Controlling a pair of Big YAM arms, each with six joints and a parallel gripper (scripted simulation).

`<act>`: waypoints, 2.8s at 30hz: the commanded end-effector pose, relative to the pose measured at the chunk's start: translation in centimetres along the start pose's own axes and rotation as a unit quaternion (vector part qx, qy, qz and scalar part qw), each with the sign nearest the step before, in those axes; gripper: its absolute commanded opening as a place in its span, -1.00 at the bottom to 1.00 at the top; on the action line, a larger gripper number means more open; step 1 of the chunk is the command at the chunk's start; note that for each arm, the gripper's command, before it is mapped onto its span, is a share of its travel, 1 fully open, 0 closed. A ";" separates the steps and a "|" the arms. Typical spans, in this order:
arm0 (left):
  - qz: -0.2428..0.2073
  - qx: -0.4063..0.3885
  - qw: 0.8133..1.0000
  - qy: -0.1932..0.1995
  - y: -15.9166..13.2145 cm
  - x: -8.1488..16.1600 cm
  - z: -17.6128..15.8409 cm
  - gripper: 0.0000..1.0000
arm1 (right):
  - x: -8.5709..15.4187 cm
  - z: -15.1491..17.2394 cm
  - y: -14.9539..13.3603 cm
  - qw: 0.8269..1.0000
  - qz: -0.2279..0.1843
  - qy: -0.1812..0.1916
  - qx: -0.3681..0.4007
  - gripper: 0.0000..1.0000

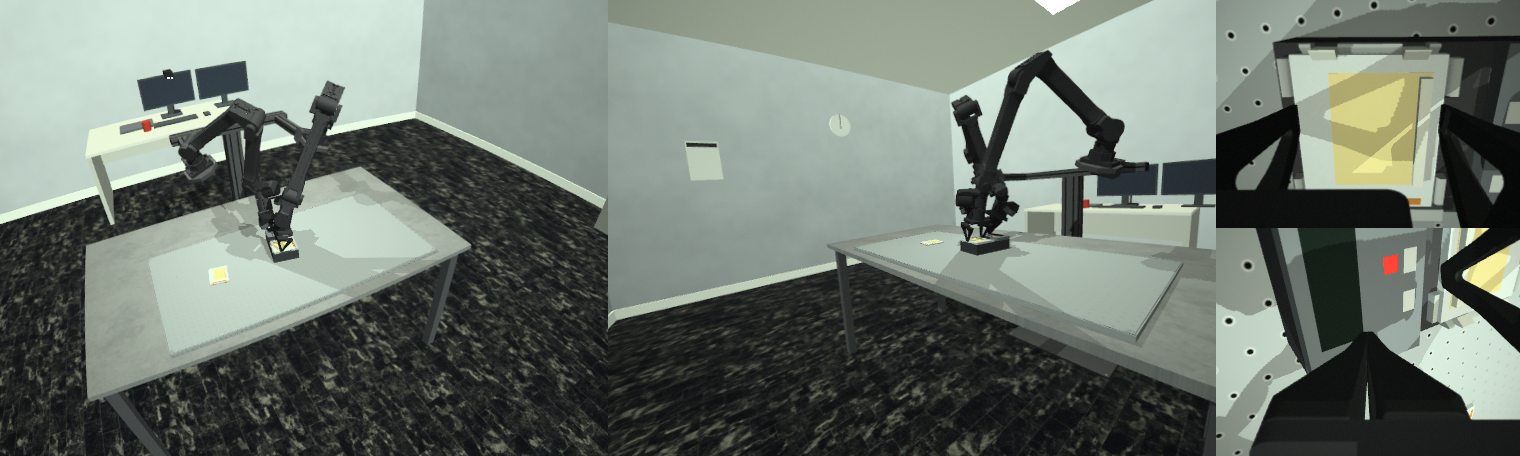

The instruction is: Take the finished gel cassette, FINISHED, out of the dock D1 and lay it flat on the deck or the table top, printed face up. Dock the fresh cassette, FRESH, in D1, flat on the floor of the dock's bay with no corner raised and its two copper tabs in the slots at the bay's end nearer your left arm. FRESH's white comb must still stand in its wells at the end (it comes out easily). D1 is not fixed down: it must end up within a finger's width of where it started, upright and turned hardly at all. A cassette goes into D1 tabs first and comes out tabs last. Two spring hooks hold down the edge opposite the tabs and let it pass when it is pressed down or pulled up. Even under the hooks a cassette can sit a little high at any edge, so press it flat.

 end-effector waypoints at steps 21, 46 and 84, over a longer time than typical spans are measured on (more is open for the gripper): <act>0.002 0.000 1.000 0.004 0.2 0.3 0.3 -1.00 | 1.0 -0.2 0.2 1.000 -0.006 -0.004 0.000 -1.00; 0.002 0.000 1.000 0.004 0.2 0.3 0.3 -1.00 | 1.4 0.0 0.1 1.000 -0.008 -0.003 0.005 -1.00; 0.002 0.000 1.000 0.004 0.2 0.3 0.3 -1.00 | 2.2 0.1 0.0 1.000 -0.006 -0.002 0.006 -1.00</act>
Point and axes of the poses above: on each arm, the point where the finger pads meet when closed, its own x axis back along the fingers, its own z axis across the jaws, y = z × x, the point moved 6 cm from there along x, back along the fingers, and after that the axes turned 5 degrees about -x, right-handed, at the moved point
